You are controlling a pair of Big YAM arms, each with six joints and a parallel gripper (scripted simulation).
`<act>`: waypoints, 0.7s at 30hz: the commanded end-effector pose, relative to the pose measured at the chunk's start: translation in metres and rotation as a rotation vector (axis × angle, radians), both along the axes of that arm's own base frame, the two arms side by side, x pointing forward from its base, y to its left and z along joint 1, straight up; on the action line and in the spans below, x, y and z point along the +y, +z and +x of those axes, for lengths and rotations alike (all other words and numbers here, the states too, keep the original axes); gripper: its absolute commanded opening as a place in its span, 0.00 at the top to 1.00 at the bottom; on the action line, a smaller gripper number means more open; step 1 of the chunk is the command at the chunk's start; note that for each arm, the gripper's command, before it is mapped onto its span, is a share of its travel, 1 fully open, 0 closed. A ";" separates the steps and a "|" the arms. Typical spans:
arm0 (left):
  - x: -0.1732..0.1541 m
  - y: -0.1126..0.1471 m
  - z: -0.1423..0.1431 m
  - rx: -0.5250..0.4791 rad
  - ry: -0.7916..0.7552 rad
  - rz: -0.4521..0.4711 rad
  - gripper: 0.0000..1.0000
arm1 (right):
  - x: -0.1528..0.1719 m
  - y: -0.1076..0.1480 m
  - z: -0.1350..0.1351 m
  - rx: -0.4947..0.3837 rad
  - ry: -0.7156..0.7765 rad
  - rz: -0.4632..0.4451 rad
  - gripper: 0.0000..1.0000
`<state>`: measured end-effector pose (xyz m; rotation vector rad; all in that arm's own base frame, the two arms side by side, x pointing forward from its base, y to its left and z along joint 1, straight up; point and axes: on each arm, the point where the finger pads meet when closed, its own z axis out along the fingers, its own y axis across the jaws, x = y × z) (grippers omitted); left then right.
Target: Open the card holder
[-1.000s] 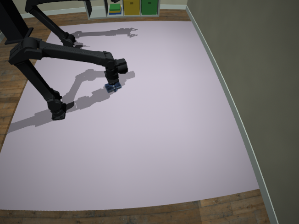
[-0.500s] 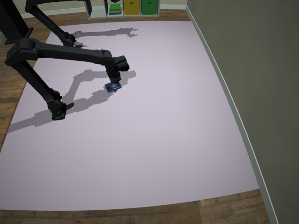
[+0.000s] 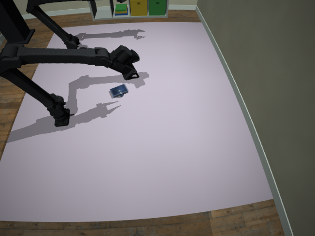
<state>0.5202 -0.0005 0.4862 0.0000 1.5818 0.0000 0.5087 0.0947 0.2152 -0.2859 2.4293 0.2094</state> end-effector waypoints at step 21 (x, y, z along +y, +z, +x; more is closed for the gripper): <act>0.000 0.028 -0.002 -0.051 0.000 0.000 0.00 | -0.098 0.279 0.010 -0.883 -0.290 0.061 0.66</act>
